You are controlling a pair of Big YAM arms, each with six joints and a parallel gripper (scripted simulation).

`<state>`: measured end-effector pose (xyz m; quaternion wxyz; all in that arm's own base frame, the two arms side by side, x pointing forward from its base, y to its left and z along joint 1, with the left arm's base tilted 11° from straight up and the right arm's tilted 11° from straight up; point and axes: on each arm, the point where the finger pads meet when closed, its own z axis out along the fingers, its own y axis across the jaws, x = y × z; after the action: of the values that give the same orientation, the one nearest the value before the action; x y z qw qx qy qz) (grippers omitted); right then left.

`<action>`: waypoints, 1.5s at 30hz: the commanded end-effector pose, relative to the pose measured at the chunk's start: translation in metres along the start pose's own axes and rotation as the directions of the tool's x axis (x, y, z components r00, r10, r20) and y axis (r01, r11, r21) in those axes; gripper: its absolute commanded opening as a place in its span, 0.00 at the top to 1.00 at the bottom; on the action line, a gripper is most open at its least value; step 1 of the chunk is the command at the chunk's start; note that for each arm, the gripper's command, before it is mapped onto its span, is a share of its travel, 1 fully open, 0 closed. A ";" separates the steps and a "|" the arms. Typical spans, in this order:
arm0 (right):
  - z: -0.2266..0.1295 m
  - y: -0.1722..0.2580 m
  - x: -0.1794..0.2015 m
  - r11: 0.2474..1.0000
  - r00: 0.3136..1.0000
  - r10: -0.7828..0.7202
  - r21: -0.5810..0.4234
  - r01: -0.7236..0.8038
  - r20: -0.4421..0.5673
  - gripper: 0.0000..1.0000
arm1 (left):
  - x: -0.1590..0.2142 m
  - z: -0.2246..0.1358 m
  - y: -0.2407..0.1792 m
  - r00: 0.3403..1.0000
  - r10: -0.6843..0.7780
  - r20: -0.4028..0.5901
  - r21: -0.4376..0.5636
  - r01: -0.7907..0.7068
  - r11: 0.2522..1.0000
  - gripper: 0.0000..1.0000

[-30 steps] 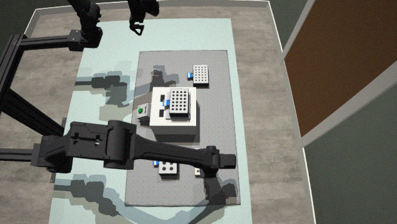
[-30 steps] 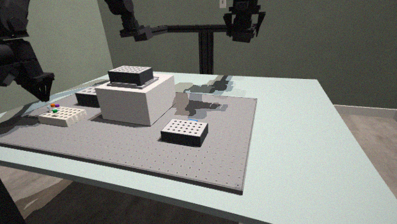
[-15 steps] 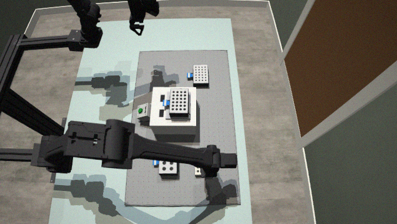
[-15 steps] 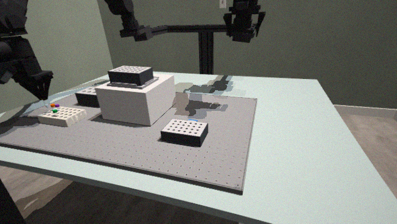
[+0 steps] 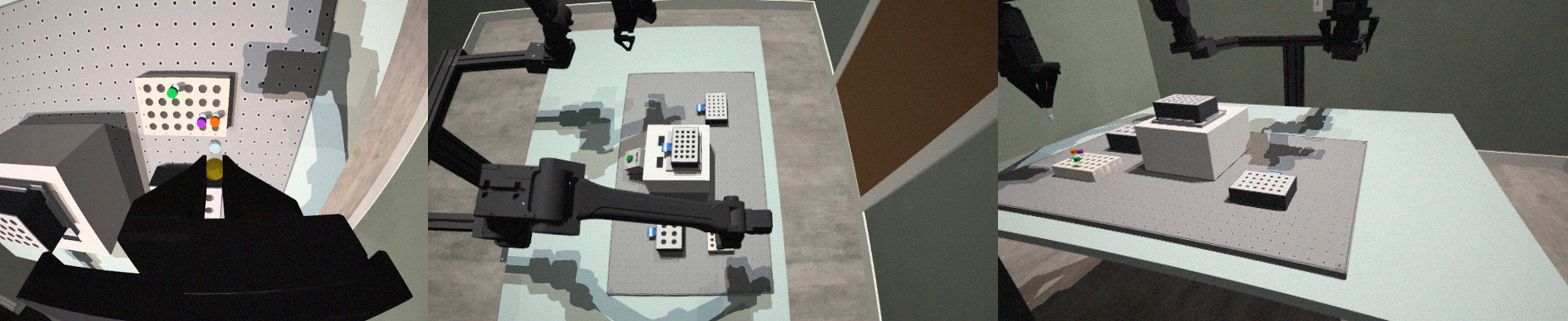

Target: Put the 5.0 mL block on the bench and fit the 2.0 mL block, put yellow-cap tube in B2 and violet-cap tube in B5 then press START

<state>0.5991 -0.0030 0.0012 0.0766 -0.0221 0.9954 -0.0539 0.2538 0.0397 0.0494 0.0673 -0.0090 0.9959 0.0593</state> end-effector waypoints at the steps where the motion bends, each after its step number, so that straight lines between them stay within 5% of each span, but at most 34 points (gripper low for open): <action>1: -0.016 0.000 -0.003 1.000 1.000 0.015 0.001 -0.015 0.008 0.91 | -0.013 -0.008 0.006 0.998 -0.032 0.044 -0.008 0.033 0.999 0.00; 15: -0.112 0.008 -0.016 1.000 0.998 0.006 -0.006 -0.005 0.063 0.91 | -0.012 -0.008 0.006 0.999 -0.031 0.041 -0.008 0.031 0.999 0.00; 27: -0.100 0.063 0.021 1.000 1.000 0.004 -0.006 -0.004 -0.005 0.91 | -0.011 -0.007 0.006 0.999 -0.030 0.038 -0.008 0.031 1.000 0.00; 36: -0.115 0.076 0.020 0.999 0.998 0.049 -0.008 -0.048 0.048 0.91 | -0.010 -0.007 0.006 0.999 -0.030 0.036 -0.007 0.030 1.000 0.00; 45: -0.108 0.141 0.045 1.000 0.999 0.024 -0.013 -0.024 0.033 0.91 | -0.009 -0.006 0.006 0.999 -0.029 0.034 -0.007 0.029 1.000 0.00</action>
<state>0.5353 0.1143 0.0773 0.0747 -0.0124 0.9957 -0.0538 0.2538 0.0397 0.0494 0.0673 -0.0090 0.9959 0.0593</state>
